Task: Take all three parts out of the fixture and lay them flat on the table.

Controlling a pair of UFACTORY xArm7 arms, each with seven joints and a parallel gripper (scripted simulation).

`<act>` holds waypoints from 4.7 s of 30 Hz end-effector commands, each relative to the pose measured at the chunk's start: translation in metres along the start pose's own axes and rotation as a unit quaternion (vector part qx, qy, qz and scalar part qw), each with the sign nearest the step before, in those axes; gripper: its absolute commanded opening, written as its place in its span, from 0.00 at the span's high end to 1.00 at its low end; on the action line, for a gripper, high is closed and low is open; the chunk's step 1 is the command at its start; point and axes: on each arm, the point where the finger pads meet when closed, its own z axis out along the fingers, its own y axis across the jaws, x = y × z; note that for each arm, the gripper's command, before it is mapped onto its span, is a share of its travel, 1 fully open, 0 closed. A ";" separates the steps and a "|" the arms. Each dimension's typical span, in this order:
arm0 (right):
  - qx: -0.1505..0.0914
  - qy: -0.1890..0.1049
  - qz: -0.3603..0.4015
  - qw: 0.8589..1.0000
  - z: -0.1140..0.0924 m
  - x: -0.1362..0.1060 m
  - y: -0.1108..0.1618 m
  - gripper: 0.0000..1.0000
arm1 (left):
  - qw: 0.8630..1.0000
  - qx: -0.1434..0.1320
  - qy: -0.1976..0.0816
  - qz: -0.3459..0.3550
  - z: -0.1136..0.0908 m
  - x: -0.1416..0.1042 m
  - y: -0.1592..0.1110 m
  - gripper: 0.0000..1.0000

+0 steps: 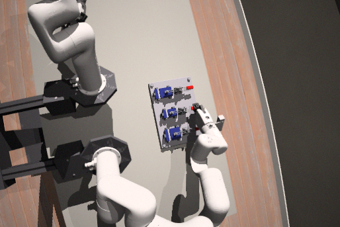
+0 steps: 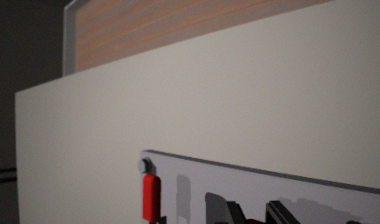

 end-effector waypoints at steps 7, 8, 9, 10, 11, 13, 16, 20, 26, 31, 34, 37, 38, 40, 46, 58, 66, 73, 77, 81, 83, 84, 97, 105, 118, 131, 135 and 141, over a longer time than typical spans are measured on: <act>0.000 0.002 -0.001 1.000 -0.002 0.001 -0.002 1.00 | 1.000 -0.001 -0.001 -0.001 -0.001 0.000 0.000 0.00; 0.000 0.002 -0.001 1.000 -0.002 0.001 -0.002 1.00 | 1.000 -0.001 -0.001 -0.001 -0.001 0.000 0.000 0.00; 0.000 0.002 -0.001 1.000 -0.002 0.001 -0.002 1.00 | 1.000 -0.001 -0.001 -0.001 -0.001 0.000 0.000 0.00; 0.000 0.002 -0.001 1.000 -0.002 0.001 -0.002 1.00 | 1.000 -0.001 -0.001 -0.001 -0.001 0.000 0.000 0.00; 0.000 0.002 -0.001 1.000 -0.002 0.001 -0.002 1.00 | 1.000 -0.001 -0.001 -0.001 -0.001 0.000 0.000 0.00; 0.000 0.002 -0.001 1.000 -0.002 0.001 -0.002 1.00 | 1.000 -0.001 -0.001 -0.001 -0.001 0.000 0.000 0.00; 0.000 0.002 -0.001 1.000 -0.002 0.001 -0.002 1.00 | 1.000 -0.001 -0.001 -0.001 -0.001 0.000 0.000 0.00; 0.000 0.002 -0.001 1.000 -0.002 0.001 -0.002 1.00 | 1.000 -0.001 -0.001 -0.001 -0.001 0.000 0.000 0.00; 0.000 0.002 -0.001 1.000 -0.002 0.001 -0.002 1.00 | 1.000 -0.001 -0.001 -0.001 -0.001 0.000 0.000 0.00; 0.000 0.002 -0.001 1.000 -0.002 0.001 -0.002 1.00 | 1.000 -0.001 -0.001 -0.001 -0.001 0.000 0.000 0.00; 0.000 0.002 -0.001 1.000 -0.002 0.001 -0.002 1.00 | 1.000 -0.001 -0.001 -0.001 -0.001 0.000 0.000 0.00; 0.000 0.002 -0.001 1.000 -0.003 0.001 -0.003 1.00 | 1.000 -0.001 -0.001 -0.001 -0.001 0.000 0.000 0.00; 0.000 0.002 -0.001 1.000 -0.003 0.001 -0.003 1.00 | 1.000 -0.001 -0.001 -0.001 -0.001 0.000 0.000 0.00; 0.000 0.002 -0.001 1.000 -0.003 0.000 -0.003 1.00 | 1.000 -0.001 -0.001 -0.001 -0.001 0.000 0.000 0.00; 0.000 0.002 -0.001 1.000 -0.004 0.000 -0.004 1.00 | 1.000 -0.001 -0.001 -0.001 -0.001 0.000 0.000 0.00; 0.000 0.002 -0.001 1.000 -0.005 -0.001 -0.005 1.00 | 1.000 -0.001 -0.001 -0.001 -0.001 0.000 0.000 0.00; 0.000 0.002 -0.001 1.000 -0.005 -0.001 -0.005 1.00 | 1.000 -0.001 -0.001 -0.001 -0.001 0.000 0.000 0.00; 0.000 0.002 -0.001 1.000 -0.005 -0.001 -0.005 1.00 | 1.000 -0.001 -0.001 -0.001 -0.001 0.000 0.000 0.00; 0.000 0.002 -0.001 1.000 -0.005 -0.001 -0.005 1.00 | 1.000 -0.001 -0.001 -0.001 -0.001 0.000 0.000 0.00; 0.000 0.002 -0.001 1.000 -0.005 -0.001 -0.005 1.00 | 1.000 -0.001 -0.001 -0.001 -0.001 0.000 0.000 0.00; 0.000 0.002 -0.001 1.000 -0.005 -0.001 -0.005 1.00 | 1.000 -0.001 -0.001 -0.001 -0.001 0.000 0.000 0.00; 0.000 0.002 -0.001 1.000 -0.005 -0.001 -0.005 1.00 | 1.000 -0.001 -0.001 -0.001 -0.001 0.000 0.000 0.00; 0.000 0.002 -0.001 1.000 -0.007 -0.002 -0.007 1.00 | 1.000 -0.001 -0.001 -0.001 -0.001 0.000 0.000 0.00; 0.000 0.002 -0.001 1.000 -0.007 -0.002 -0.007 1.00 | 1.000 -0.001 -0.001 -0.001 -0.001 0.000 0.000 0.00; 0.000 0.002 -0.001 1.000 -0.007 -0.002 -0.007 1.00 | 1.000 -0.001 -0.001 -0.001 -0.001 0.000 0.000 0.00; 0.000 0.002 -0.001 1.000 -0.007 -0.002 -0.007 0.70 | 1.000 -0.001 -0.001 -0.001 -0.001 0.000 0.000 0.00; 0.000 0.002 -0.001 1.000 -0.007 -0.002 -0.007 0.70 | 1.000 -0.001 -0.001 -0.001 -0.001 0.000 0.000 0.00; 0.000 0.002 -0.001 1.000 -0.007 -0.002 -0.007 0.70 | 1.000 -0.001 -0.001 -0.001 -0.001 0.000 0.000 0.00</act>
